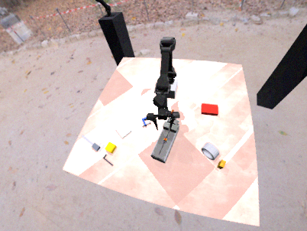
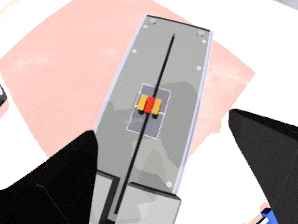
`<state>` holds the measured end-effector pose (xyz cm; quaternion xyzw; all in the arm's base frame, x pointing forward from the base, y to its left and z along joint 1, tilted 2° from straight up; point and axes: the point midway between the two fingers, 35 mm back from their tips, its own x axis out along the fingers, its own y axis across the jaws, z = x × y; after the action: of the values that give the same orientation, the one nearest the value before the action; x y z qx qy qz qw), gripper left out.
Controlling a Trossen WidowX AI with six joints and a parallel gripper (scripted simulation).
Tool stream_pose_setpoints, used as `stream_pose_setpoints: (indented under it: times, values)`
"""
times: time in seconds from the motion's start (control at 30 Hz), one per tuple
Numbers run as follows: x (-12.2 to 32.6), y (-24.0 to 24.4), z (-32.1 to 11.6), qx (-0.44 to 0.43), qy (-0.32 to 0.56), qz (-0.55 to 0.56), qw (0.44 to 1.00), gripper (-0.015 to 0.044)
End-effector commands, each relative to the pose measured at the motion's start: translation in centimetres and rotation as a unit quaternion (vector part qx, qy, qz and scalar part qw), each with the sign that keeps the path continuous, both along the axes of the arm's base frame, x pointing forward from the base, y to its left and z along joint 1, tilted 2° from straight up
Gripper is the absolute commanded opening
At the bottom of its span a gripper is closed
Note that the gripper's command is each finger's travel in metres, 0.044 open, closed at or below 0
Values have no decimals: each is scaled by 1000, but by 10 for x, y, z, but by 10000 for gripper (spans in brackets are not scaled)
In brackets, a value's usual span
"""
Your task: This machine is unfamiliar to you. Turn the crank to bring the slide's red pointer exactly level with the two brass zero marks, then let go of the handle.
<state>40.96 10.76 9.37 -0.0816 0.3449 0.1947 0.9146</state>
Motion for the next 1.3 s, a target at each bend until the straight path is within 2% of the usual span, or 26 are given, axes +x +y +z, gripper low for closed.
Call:
stream_pose_setpoints:
  times: [0.0,0.03,0.6,1.17,1.27]
  values:
    - [0,0,0,0,0,0,1000,440]
    - [0,0,0,0,0,0,1000,440]
    - [0,0,0,0,0,0,1000,0]
    - [0,0,0,0,0,0,1000,0]
    - [0,0,0,0,0,0,1000,79]
